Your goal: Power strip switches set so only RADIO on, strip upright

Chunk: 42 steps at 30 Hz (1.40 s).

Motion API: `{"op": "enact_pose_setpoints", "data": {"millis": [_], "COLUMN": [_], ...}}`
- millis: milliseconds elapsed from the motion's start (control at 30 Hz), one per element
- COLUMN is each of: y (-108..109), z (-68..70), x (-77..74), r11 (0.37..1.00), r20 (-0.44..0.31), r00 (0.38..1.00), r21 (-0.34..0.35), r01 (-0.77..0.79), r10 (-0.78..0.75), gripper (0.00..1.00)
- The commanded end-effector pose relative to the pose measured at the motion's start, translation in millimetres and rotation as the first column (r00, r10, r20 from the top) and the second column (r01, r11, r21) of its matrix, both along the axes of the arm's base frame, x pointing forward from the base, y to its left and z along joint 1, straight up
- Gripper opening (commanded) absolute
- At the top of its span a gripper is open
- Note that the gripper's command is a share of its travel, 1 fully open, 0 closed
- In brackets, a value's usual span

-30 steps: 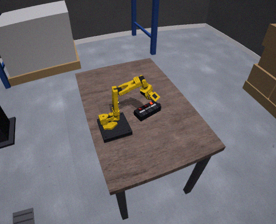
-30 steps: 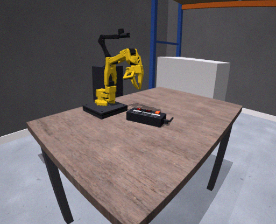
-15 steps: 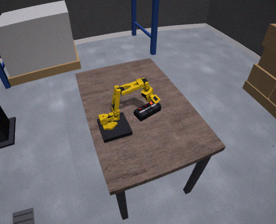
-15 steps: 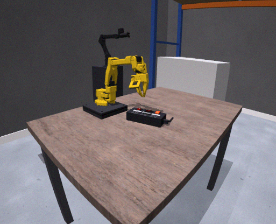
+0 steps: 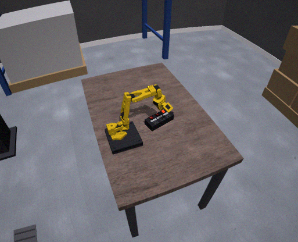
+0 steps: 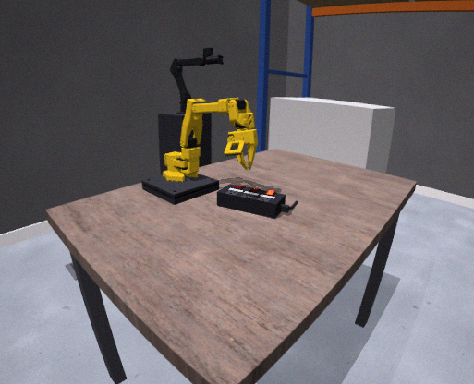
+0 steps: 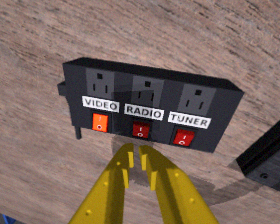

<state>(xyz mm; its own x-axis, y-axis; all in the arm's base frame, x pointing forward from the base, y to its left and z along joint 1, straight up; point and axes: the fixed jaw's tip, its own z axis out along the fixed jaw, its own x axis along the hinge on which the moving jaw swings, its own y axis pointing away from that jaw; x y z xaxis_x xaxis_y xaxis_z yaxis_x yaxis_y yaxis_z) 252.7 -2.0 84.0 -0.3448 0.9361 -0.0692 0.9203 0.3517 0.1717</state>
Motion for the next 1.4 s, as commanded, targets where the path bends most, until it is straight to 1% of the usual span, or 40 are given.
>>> {"op": "enact_pose_setpoints", "data": {"millis": [0,267,333,533,667,1367], "y": [2.7,8.6,8.6,13.4,15.2,15.7], "z": [-8.0,-19.1,-19.1,-28.2,-31.6,-32.5], "x": [-2.1,-3.1,-3.1,-4.6,-5.2,-5.4], "r11": [1.000,1.000,1.000,0.999,0.999,0.999], "r20": [-0.030,-0.051,-0.051,-0.069,-0.075,-0.077], "r00": [1.000,0.998,0.998,0.997,0.996,0.996], "r21": [0.003,0.003,0.003,0.003,0.003,0.003], "r01": [-0.001,-0.025,-0.025,-0.044,-0.051,-0.053], "r10": [0.001,0.025,0.025,0.044,0.052,0.054], "gripper": [0.00,0.00,0.00,0.00,0.00,0.00]}}
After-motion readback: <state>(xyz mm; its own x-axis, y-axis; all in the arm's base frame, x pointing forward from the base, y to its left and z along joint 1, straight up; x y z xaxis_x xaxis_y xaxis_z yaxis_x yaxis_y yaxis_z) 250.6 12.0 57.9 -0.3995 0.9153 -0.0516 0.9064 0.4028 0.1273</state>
